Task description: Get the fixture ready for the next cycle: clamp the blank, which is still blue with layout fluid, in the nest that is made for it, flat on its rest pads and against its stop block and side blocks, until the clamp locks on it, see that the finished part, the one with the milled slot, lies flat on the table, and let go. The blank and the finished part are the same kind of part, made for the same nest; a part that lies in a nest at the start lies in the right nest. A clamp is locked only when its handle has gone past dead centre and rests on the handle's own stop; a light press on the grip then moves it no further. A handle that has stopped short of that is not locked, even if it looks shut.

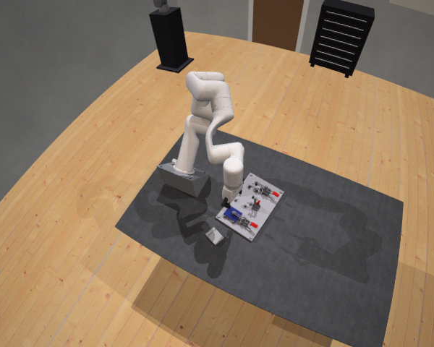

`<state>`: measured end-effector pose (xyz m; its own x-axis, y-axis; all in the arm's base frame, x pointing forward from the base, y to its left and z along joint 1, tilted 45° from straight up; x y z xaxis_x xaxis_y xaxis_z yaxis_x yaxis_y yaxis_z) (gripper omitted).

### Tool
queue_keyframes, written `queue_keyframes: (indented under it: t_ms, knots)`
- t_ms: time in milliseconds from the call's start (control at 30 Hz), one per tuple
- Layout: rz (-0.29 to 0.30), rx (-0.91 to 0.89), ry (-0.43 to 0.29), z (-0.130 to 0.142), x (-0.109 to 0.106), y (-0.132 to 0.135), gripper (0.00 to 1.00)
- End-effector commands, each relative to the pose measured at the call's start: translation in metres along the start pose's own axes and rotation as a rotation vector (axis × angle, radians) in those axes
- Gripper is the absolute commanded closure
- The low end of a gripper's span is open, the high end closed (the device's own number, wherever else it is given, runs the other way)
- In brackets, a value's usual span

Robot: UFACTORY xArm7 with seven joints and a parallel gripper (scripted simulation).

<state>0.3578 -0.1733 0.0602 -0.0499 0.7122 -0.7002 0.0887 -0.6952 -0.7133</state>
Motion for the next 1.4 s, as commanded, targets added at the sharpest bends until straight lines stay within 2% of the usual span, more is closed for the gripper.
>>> queue_keyframes:
  t_ms: [0, 33, 1367]
  knots:
    - [0.003, 0.000, 0.003, -0.0004, -0.0019, 0.0009, 0.00]
    - [0.003, 0.000, 0.003, -0.0004, -0.0019, 0.0009, 0.53]
    - [0.004, 0.000, 0.003, -0.0004, -0.0019, 0.0008, 0.53]
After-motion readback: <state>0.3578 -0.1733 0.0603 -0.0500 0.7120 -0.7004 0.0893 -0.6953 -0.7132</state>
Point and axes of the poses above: the point where the finger pads meet when closed, its own x axis out along the fingers, its own y axis across the jaws, z = x × y, the point moved 8 cm from there along -x, back along the fingers, and after that the axes turned 13 degrees about -x, right-handed, at the moved point
